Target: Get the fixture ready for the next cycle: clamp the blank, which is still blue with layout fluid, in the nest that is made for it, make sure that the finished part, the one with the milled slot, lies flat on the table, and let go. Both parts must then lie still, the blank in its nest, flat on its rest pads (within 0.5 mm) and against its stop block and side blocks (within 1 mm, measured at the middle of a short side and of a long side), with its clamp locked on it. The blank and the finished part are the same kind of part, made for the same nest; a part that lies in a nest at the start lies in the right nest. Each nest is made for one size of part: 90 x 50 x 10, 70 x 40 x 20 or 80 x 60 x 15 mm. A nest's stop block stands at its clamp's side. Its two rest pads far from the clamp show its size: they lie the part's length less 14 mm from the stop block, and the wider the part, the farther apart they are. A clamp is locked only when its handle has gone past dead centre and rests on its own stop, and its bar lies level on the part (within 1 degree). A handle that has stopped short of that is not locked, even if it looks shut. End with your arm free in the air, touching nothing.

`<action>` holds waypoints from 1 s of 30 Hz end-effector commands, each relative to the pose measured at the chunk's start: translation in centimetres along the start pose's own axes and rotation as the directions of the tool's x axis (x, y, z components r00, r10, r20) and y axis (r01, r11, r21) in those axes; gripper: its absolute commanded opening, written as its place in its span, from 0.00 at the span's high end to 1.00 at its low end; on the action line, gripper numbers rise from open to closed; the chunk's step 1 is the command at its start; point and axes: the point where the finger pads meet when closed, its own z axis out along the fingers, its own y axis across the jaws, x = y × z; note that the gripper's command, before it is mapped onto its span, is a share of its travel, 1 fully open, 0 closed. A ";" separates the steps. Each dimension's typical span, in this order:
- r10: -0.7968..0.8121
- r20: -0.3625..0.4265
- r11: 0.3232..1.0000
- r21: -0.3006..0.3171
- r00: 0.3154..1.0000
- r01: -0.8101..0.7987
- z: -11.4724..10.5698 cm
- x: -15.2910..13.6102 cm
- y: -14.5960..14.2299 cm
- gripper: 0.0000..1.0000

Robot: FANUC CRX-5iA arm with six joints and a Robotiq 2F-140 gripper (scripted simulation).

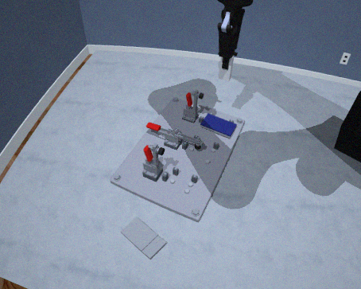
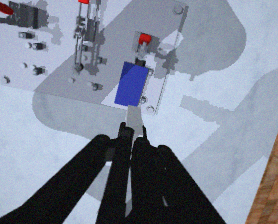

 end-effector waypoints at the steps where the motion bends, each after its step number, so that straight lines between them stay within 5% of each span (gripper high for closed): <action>1: 0.000 0.000 1.000 0.000 1.000 0.000 0.0 0.0 0.0 1.00; 25: 0.000 0.000 1.000 0.000 1.000 0.000 0.0 0.0 0.0 1.00; 30: 0.000 0.000 1.000 0.000 1.000 0.000 2.5 0.0 0.0 1.00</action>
